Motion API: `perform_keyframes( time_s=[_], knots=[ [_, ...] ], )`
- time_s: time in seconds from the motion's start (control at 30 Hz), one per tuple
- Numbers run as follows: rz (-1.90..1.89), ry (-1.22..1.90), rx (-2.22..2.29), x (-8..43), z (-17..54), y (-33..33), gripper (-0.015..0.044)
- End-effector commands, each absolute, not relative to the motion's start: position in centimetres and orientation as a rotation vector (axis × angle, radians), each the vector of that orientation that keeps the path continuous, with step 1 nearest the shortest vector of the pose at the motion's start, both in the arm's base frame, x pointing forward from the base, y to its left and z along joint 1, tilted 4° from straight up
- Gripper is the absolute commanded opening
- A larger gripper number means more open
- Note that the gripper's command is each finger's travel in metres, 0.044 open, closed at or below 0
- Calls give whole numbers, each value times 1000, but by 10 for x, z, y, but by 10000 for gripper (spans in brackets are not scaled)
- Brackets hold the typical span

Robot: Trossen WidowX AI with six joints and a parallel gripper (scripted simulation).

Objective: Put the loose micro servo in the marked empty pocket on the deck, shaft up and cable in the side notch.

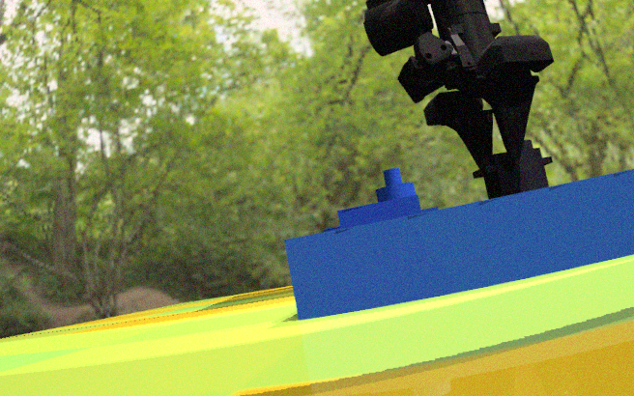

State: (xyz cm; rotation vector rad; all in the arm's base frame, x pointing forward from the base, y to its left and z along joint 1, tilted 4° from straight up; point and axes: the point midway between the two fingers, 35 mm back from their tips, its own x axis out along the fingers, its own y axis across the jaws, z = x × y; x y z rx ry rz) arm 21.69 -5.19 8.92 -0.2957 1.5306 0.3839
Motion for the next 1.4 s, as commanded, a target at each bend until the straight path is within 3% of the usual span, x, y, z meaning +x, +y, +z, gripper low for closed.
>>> perform_keyframes(
  time_s=[0.0,0.07,0.3,0.43,0.83,1.37],
  knots=[
    [379,1531,-296,217,89,-52,204],
    [379,1531,-296,217,89,-52,151],
    [379,1531,-296,217,89,-52,105],
    [379,1531,-296,217,96,-53,0],
    [379,1532,-296,211,119,-52,0],
    [379,1529,-296,243,120,-45,0]
  ],
)
